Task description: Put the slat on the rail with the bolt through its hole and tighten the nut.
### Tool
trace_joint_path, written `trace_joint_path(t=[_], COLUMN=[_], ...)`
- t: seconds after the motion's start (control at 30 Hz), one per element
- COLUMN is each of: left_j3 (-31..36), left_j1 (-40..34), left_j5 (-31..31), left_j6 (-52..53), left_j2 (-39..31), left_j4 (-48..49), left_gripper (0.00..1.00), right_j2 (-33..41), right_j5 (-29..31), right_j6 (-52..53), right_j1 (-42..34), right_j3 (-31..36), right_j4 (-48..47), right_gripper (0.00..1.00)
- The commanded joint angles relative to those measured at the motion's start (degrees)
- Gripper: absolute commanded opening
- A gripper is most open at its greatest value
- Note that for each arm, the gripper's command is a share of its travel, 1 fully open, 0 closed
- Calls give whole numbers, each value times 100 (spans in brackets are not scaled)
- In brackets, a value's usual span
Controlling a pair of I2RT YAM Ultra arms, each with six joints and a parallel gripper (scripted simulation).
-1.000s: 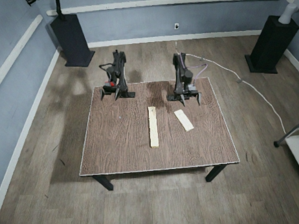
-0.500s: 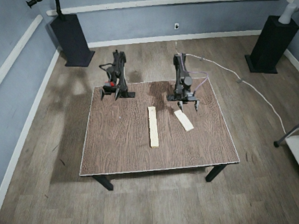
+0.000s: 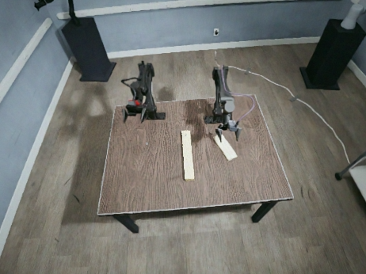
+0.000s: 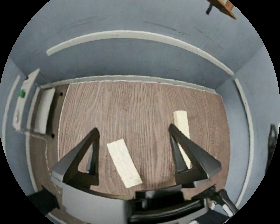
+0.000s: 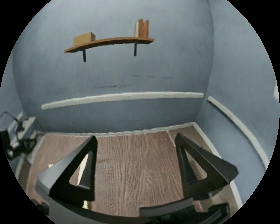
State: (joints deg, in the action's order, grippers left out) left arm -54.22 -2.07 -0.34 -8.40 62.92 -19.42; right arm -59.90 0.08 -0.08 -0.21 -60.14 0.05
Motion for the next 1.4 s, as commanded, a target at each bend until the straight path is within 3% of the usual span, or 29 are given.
trace_joint_path(t=[0.0,1.37], left_j3=[26,657], left_j1=[-78,-354], left_j5=[73,77], left_j6=[-182,-1292], left_j2=[94,520], left_j4=[-326,-2844], left_gripper=[100,100], right_j2=[3,3], right_j5=[-7,-7], right_j6=[8,8], right_j1=[21,21], right_j3=[-15,-15], right_j4=[-32,-32], right_gripper=[100,100])
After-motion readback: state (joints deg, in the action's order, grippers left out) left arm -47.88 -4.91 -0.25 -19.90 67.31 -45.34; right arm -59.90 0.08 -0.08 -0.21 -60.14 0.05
